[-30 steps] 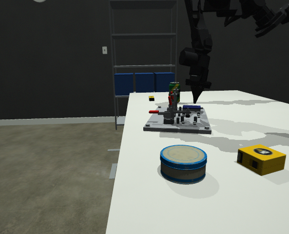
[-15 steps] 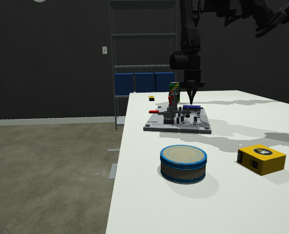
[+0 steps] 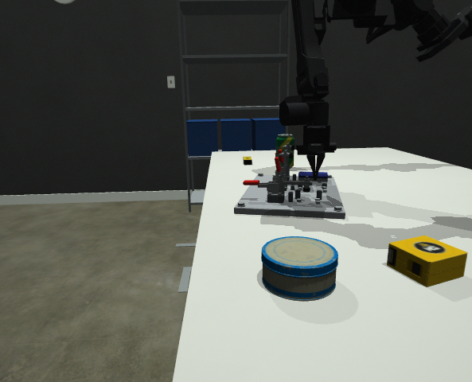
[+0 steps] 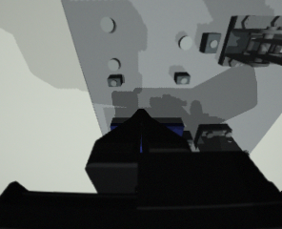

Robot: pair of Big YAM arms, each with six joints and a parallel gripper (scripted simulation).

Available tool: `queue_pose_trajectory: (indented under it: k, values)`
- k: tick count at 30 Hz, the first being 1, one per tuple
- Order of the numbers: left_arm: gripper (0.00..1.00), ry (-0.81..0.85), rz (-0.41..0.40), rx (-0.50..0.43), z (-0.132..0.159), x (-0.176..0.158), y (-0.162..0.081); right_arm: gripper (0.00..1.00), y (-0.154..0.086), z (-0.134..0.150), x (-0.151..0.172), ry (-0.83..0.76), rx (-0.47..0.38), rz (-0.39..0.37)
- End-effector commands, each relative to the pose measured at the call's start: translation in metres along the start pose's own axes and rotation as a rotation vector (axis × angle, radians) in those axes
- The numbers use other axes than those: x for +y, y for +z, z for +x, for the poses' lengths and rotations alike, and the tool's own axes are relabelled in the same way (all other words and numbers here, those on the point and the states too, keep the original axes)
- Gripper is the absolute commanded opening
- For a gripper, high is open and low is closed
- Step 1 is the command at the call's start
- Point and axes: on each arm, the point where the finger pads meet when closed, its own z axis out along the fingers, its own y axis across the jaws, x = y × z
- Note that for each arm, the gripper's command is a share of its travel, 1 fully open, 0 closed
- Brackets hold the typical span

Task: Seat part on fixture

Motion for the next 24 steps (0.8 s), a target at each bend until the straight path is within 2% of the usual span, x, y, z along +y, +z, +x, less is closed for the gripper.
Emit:
queue_pose_trajectory:
  k: [1,2,8,9,12,24]
  values:
    - [1.00,-0.001,-0.011,-0.003,-0.003,0.010,-0.002,0.00,0.009,0.003,-0.007,0.008,0.003,0.014]
    - [1.00,-0.001,-0.011,-0.003,-0.003,0.010,-0.002,0.00,0.001,0.000,-0.017,0.017,-0.007,0.030]
    - [1.00,-0.001,-0.011,-0.003,-0.003,0.010,-0.002,0.00,0.001,0.000,-0.016,0.016,-0.007,0.030]
    - [1.00,-0.001,-0.011,-0.003,-0.003,0.010,-0.002,0.00,-0.001,-0.004,-0.008,0.006,-0.009,0.016]
    - [1.00,-0.001,-0.011,-0.003,-0.003,0.010,-0.002,0.00,0.002,0.002,-0.018,0.007,0.005,0.014]
    - [1.00,-0.001,-0.011,-0.003,-0.003,0.010,-0.002,0.00,0.001,0.001,-0.015,0.012,0.000,0.018]
